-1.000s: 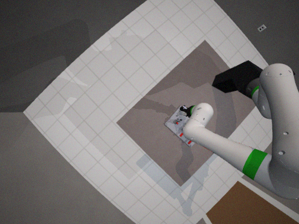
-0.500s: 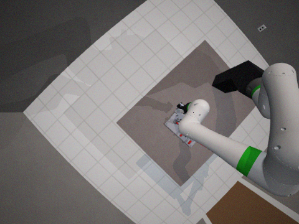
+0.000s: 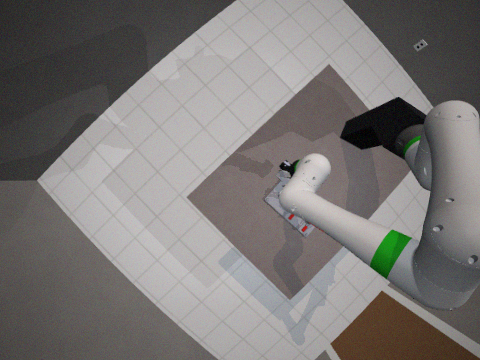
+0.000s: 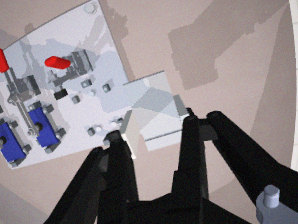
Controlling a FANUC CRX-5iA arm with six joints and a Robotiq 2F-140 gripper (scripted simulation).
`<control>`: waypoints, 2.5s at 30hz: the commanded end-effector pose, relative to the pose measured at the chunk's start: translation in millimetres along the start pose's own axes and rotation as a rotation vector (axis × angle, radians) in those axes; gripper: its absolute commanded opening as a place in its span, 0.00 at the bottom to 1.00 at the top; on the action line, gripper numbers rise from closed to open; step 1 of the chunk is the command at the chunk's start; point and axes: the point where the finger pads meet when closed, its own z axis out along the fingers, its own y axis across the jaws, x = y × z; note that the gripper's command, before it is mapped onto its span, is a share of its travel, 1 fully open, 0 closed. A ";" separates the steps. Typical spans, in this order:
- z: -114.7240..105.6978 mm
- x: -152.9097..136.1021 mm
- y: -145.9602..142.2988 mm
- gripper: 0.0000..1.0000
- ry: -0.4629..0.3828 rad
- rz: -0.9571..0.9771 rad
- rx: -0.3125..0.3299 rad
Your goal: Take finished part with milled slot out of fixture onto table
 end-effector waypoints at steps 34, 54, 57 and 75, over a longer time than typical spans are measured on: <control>-0.1 0.1 21.5 0.00 0.000 0.000 0.000; -0.1 0.1 21.5 0.00 0.000 0.000 0.000; -0.1 0.1 21.5 0.00 0.000 0.000 0.000; -0.1 0.1 21.5 0.00 0.000 0.000 0.000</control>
